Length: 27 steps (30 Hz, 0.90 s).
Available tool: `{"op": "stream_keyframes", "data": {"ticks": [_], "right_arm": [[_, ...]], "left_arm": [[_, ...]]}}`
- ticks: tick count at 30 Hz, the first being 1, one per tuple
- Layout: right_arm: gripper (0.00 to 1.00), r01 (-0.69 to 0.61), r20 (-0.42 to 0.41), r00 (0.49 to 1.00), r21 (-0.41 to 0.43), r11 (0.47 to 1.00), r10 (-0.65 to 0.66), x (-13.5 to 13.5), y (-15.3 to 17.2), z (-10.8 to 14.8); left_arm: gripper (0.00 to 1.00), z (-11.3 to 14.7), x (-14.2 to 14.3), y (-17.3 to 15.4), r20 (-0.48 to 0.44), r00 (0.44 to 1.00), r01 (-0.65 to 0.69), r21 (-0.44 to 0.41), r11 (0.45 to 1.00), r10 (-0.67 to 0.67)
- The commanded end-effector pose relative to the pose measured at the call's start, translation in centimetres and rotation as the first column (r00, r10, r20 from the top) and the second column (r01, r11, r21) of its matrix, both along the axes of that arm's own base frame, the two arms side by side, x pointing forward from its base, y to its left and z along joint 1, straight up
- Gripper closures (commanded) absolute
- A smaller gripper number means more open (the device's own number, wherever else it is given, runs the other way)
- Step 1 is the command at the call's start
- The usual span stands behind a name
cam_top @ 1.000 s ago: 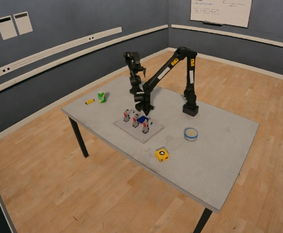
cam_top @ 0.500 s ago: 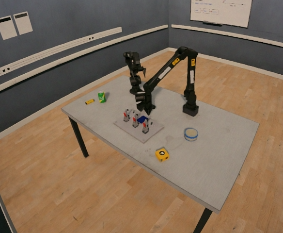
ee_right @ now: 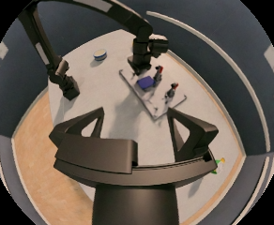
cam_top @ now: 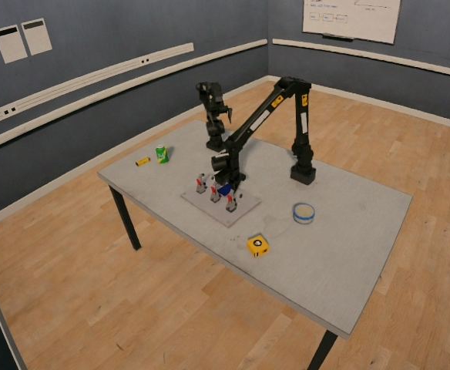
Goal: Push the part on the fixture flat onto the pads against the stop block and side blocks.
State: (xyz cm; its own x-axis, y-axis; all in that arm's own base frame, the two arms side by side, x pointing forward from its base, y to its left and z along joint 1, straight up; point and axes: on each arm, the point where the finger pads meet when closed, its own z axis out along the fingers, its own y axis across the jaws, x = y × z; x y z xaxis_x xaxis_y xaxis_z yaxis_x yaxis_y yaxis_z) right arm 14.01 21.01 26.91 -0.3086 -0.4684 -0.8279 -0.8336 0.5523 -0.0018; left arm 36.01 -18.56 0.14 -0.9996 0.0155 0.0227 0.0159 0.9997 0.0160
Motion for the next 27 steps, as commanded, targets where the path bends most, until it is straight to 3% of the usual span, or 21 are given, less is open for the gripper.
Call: {"op": "stream_keyframes", "data": {"ticks": [1,15,22,27], "right_arm": [[0.0,0.002,0.03,1.0,0.049,0.999,-0.003,0.1,0.2,3.3],[0.0,0.002,0.03,1.0,0.049,0.999,-0.003,0.1,0.2,3.3],[0.0,0.002,0.03,1.0,0.049,0.999,-0.003,0.1,0.2,3.3],[0.0,0.002,0.03,1.0,0.049,0.999,-0.003,0.1,0.2,3.3]], "left_arm": [[1.0,2.2,2.6,-0.8,0.039,0.999,0.017,-0.028,0.999,-0.016],[1.0,2.4,2.4,-1.7,0.042,0.998,0.037,-0.026,0.999,-0.036],[1.0,-0.9,2.4,-1.4,0.023,0.999,0.025,-0.018,1.0,-0.025],[1.0,-0.6,2.7,-1.6,0.04,0.999,0.026,-0.026,0.999,-0.025]]}}
